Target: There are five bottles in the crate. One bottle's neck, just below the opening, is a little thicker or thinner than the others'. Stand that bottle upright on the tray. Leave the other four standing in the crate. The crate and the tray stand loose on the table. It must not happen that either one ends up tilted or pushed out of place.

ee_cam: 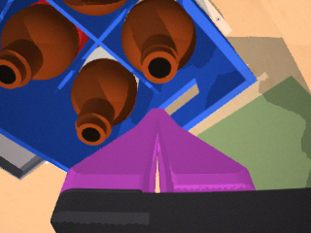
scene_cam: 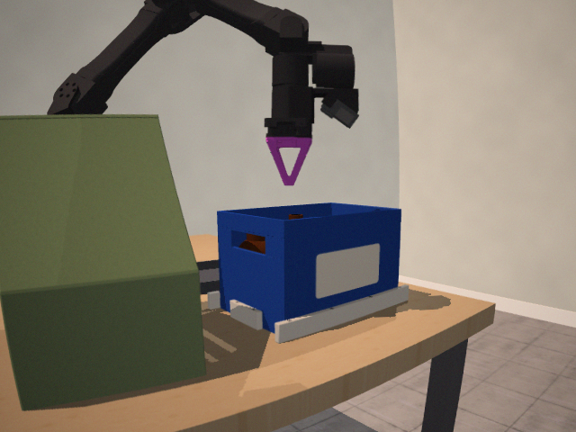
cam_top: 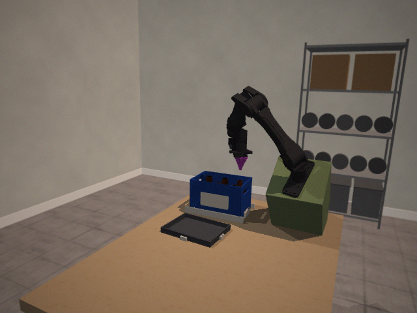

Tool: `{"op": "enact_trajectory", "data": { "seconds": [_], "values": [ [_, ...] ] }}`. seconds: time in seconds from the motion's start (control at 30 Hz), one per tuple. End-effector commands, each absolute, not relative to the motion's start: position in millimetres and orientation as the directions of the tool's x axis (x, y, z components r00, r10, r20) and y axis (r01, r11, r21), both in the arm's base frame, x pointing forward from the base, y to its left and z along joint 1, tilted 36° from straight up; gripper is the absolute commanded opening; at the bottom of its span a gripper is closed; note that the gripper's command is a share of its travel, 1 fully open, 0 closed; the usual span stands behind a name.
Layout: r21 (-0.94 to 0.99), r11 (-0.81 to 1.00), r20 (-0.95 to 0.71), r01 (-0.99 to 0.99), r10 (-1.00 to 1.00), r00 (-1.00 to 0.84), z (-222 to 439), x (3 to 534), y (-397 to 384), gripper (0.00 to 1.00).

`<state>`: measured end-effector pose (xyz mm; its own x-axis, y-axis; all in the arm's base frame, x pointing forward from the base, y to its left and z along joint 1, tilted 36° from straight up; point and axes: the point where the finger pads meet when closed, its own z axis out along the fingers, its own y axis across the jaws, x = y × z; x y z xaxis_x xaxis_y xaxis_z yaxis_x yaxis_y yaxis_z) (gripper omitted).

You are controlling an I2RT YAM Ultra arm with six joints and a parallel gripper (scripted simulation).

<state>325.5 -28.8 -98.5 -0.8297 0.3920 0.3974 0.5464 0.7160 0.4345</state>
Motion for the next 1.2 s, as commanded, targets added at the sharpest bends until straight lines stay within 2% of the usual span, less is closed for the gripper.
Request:
{"op": "enact_trajectory", "data": {
  "seconds": [0.0,0.67,0.7,0.93,1.17],
  "values": [
    [0.449,0.718,0.332,0.532,0.419,-0.845,-89.9,342.3,-46.1,0.00],
    [0.451,0.717,0.326,0.532,0.423,-0.846,-87.6,343.9,-45.8,0.00],
    [0.444,0.707,0.370,0.551,0.416,-0.831,-88.3,328.9,-31.3,0.00],
    [0.447,0.711,0.373,0.542,0.403,-0.836,-45.2,309.1,32.0,0.00],
    [0.448,0.700,0.373,0.556,0.419,-0.828,-41.7,307.0,31.0,0.00]
  ]
}}
